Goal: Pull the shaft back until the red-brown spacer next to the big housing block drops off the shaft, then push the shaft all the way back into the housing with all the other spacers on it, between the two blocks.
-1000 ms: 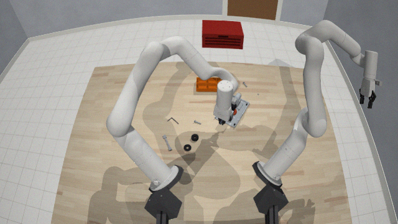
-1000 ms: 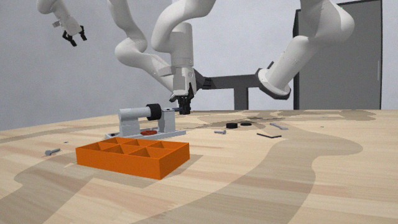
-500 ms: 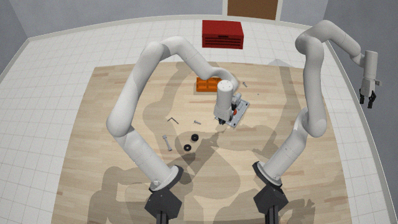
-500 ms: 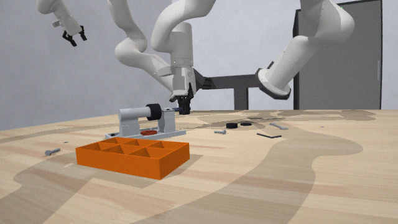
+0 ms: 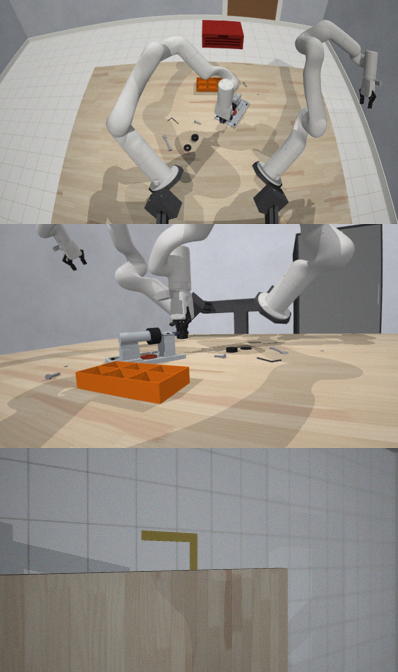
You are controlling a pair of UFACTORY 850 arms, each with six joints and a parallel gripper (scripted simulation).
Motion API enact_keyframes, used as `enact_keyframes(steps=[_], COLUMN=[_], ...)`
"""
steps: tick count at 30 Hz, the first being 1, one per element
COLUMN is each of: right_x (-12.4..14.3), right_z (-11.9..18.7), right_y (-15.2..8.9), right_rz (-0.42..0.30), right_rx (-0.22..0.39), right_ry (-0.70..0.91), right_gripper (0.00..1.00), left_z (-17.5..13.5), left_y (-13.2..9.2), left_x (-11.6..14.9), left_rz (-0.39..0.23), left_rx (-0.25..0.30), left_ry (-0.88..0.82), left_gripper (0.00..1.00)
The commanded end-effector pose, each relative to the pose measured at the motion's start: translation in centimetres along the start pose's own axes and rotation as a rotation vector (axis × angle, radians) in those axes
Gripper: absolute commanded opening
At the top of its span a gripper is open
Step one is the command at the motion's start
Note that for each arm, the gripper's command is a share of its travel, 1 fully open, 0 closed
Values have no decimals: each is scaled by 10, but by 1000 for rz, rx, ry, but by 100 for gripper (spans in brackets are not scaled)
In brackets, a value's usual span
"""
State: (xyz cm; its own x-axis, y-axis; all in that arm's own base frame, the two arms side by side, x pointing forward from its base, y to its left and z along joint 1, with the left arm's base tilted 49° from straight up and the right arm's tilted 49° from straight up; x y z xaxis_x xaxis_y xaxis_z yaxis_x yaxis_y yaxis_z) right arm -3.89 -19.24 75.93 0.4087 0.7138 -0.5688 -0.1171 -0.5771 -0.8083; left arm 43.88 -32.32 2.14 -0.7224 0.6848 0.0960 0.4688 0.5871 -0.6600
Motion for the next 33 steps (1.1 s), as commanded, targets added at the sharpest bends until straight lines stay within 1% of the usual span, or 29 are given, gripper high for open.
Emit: enact_keyframes(steps=[1,16,33], right_x=[0,0,0], right_z=[0,0,0], right_y=[-1,-1,-1], right_rz=[1,1,1], right_rx=[0,0,0], right_ry=[0,0,0], right_gripper=[100,100,100], left_z=[-1,-1,-4], left_y=[-1,-1,-1], left_x=[-2,-3,-14], left_rz=[2,2,2], left_rx=[0,0,0], left_ry=[-1,-1,-1], left_gripper=[0,0,0])
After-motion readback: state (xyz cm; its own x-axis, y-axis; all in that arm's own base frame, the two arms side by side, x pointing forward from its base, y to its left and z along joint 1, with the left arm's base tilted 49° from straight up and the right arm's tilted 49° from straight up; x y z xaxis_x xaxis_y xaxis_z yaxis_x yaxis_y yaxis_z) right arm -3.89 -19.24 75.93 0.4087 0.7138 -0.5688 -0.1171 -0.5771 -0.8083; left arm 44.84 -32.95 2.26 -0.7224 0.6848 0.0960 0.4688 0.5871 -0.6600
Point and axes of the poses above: on each arm, the point where the finger pads meet when closed, its own y axis out along the fingers, its own z axis across the jaws, x = y × z, the point moved 10 cm from there along -y, back along the fingers, and after that the axes turned 15 degrees about y, right-handed, at the moved point
